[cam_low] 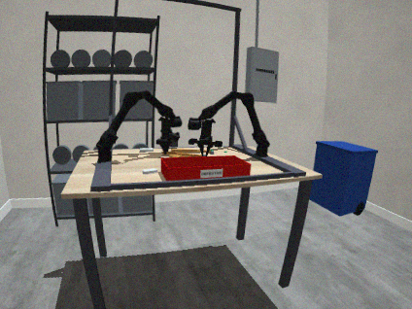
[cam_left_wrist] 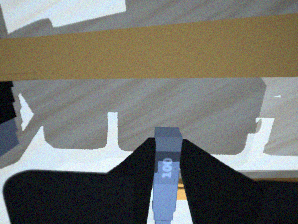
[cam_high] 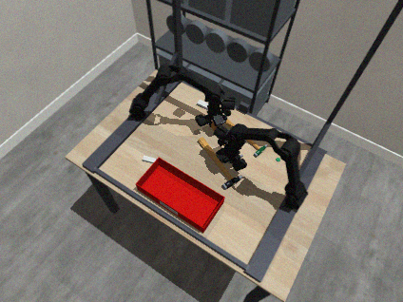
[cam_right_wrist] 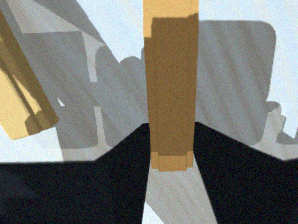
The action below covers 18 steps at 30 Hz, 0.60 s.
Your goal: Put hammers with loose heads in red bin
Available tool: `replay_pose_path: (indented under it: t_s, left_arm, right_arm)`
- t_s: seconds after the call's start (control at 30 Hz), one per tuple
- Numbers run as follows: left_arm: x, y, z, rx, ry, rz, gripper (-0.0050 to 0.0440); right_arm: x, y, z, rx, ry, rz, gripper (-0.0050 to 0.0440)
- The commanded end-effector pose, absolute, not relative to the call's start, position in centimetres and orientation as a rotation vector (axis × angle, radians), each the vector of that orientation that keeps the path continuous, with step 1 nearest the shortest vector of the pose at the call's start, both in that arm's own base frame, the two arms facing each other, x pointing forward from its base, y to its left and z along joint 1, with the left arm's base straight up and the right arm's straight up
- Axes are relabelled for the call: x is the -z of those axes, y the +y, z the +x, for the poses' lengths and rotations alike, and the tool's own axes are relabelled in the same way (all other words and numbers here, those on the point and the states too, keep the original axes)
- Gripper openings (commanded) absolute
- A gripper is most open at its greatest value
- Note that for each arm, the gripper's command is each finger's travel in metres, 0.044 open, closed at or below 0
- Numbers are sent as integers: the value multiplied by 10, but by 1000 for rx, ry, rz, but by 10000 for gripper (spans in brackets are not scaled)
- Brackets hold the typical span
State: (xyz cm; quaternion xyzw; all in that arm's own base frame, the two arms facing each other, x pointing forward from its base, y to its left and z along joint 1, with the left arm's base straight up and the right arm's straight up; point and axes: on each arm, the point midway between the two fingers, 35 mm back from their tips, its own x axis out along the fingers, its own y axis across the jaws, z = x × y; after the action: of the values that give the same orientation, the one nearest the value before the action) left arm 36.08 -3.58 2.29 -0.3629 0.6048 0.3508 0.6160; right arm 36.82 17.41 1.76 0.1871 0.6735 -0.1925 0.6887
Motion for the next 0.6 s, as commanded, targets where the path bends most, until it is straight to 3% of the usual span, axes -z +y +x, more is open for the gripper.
replay_pose_path:
  t_s: [0.0,0.23,0.57]
  left_arm:
    - [-32,-31,355,-809,1386,-835,36]
    - [-27,-31,354,-818,1396,-832,178]
    - [-91,-34,362,-798,1368,-844,178]
  right_arm:
    - [-30,185,365,397,1505,433,82]
    - [-30,185,365,397,1505,433,250]
    - [-94,181,369,382,1486,444,255]
